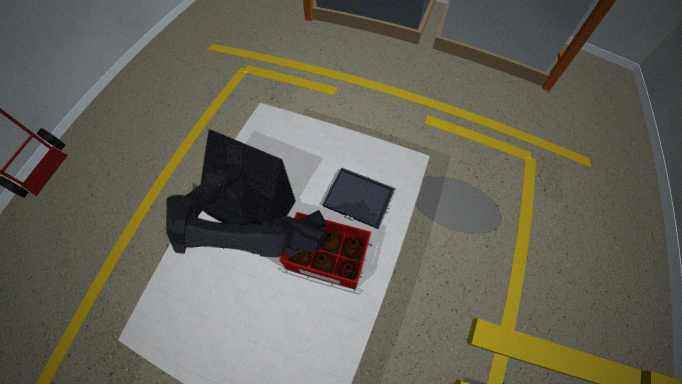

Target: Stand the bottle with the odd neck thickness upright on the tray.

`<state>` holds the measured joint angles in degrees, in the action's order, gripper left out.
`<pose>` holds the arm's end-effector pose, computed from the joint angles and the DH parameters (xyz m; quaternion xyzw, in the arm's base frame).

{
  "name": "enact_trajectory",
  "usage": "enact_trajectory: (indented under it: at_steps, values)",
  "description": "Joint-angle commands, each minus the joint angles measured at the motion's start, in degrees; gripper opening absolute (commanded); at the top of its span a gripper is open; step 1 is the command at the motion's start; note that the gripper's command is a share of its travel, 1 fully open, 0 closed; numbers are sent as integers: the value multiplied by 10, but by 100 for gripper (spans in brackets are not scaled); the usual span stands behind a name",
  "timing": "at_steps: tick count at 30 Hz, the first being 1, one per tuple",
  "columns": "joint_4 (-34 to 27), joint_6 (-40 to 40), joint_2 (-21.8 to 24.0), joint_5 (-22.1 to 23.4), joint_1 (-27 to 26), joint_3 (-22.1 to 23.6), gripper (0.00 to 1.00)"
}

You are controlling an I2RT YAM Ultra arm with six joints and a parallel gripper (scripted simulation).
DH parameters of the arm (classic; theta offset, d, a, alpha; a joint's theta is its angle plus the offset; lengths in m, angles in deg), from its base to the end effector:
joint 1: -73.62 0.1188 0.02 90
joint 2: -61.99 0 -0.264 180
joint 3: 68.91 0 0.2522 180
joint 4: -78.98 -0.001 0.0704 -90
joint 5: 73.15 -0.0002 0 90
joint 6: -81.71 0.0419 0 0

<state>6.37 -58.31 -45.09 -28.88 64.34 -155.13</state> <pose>0.3180 -0.0814 0.1819 0.3316 -0.8593 0.3237 0.2164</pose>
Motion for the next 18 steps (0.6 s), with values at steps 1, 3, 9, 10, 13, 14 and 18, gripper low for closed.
enact_trajectory:
  at_steps: [1, 3, 9, 10, 13, 14, 18]
  values:
    - [-1, 7, -14, 7, 18, -20, 0]
    - [14, 24, -47, 17, 36, -41, 0]
    - [29, 59, -129, 37, 74, -96, 0]
    - [29, 62, -138, 38, 76, -103, 0]
    - [33, 71, -163, 44, 86, -122, 0]
    - [33, 71, -163, 44, 86, -122, 0]
    - [35, 82, -194, 49, 96, -146, 0]
